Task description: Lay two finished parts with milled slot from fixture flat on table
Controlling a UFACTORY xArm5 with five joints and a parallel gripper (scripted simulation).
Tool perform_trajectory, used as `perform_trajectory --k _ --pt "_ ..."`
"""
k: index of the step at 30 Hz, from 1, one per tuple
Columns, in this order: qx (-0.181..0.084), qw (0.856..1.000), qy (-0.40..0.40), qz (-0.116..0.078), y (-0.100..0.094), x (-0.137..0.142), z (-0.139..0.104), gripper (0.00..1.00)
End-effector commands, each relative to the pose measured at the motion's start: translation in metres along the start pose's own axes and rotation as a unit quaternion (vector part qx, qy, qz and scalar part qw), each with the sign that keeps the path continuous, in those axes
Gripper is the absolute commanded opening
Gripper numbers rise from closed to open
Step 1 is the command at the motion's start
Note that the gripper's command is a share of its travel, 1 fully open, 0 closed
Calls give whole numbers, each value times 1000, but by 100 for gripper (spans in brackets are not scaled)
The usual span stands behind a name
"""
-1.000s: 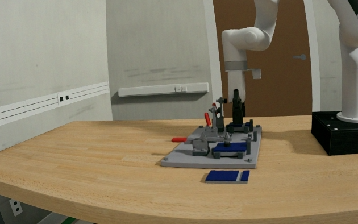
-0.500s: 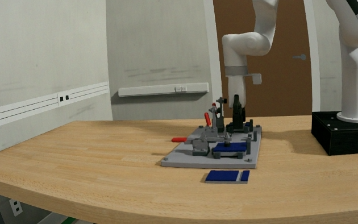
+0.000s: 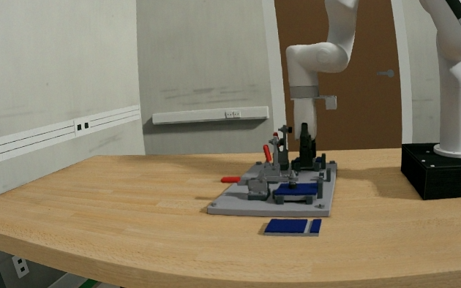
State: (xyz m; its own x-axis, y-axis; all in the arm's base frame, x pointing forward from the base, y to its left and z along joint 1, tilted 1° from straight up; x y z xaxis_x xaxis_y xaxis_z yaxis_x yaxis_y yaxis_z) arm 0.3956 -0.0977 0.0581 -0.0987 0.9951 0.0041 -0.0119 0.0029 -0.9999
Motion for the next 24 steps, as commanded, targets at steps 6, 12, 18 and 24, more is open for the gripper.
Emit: perform_trajectory --k 6,12,18,24 --pt "-2 1000 0 1 -1 0 -1 0" --pt "-2 1000 0 1 -1 0 -1 0" --pt "-2 1000 0 1 -1 0 -1 0" --pt "-2 1000 0 1 -1 0 -1 0"
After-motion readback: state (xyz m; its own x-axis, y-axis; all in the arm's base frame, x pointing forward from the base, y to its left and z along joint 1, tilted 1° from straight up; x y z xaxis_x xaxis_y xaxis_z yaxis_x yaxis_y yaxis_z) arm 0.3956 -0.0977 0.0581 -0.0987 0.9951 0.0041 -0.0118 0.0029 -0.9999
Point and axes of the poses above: the point where the finger pads meet when closed, its own y axis out along the fingers, its own x axis across the jaws, z = x × y, the point moved 9 cm from there along -y, back along the fingers, and after that the axes turned 7 degrees about -y, right-handed, at the moved point
